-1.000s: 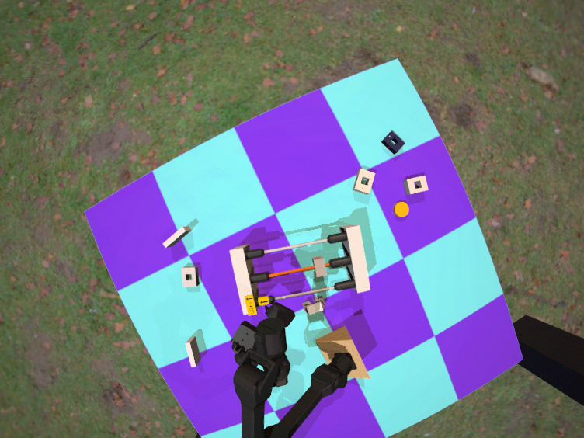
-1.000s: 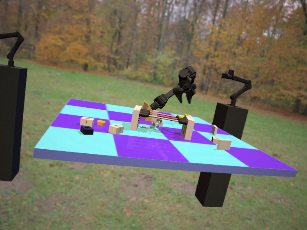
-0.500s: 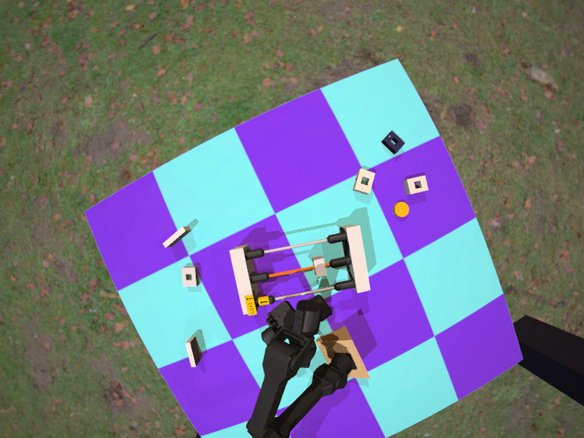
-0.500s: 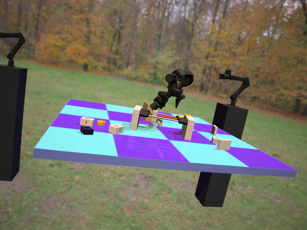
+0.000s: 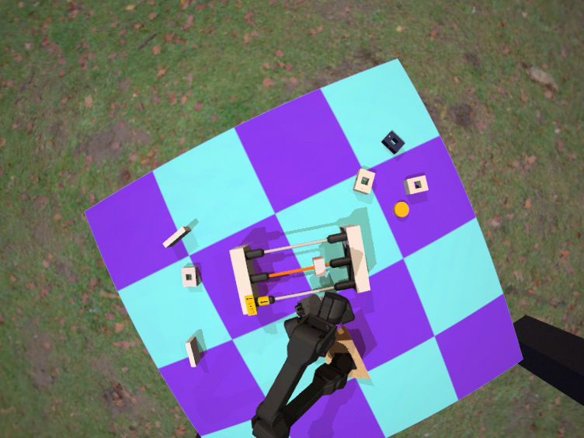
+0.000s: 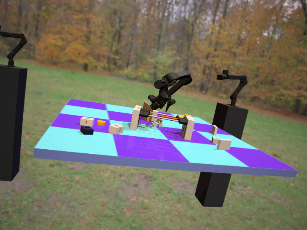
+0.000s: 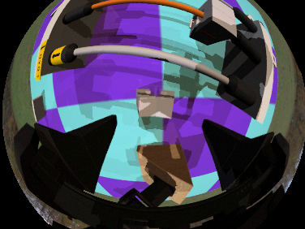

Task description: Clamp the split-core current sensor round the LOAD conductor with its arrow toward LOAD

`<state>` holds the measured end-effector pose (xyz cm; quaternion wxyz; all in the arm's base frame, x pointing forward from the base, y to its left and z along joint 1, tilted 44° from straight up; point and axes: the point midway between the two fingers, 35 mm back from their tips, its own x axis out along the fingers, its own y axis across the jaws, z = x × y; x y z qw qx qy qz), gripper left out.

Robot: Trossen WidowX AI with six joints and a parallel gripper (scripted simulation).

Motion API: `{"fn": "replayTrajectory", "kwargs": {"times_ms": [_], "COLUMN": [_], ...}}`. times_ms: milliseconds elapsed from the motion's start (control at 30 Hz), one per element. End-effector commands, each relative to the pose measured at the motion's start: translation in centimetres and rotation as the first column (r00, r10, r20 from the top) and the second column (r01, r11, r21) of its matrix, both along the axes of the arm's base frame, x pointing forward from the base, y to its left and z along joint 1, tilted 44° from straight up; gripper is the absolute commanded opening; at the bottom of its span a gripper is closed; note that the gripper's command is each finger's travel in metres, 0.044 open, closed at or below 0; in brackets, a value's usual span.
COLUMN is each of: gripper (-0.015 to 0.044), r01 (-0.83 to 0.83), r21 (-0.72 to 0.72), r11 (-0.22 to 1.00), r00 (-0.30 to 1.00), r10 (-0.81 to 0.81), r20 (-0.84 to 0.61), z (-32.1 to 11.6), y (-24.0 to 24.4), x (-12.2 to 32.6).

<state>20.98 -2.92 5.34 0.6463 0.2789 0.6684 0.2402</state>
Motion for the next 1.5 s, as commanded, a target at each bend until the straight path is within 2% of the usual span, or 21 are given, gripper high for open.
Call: {"fn": "replayTrajectory", "kwargs": {"times_ms": [0, 1000, 1200, 1467], "gripper": [0.0440, 0.0440, 0.0282, 0.0229], "r01": [0.002, 0.001, -0.004, -0.004], "r21": [0.000, 0.003, -0.002, -0.002], "r11": [1.000, 1.000, 1.000, 1.000], "r00": [1.000, 1.000, 1.000, 1.000], "r10": [-0.002, -0.001, 0.004, 0.004], "r20": [-0.007, -0.006, -0.004, -0.004], "z": [-0.5, -3.9, -3.7, -3.7], "y": [0.4, 3.7, 3.4, 3.4], "x": [-0.1, -0.2, -0.2, -0.2]}}
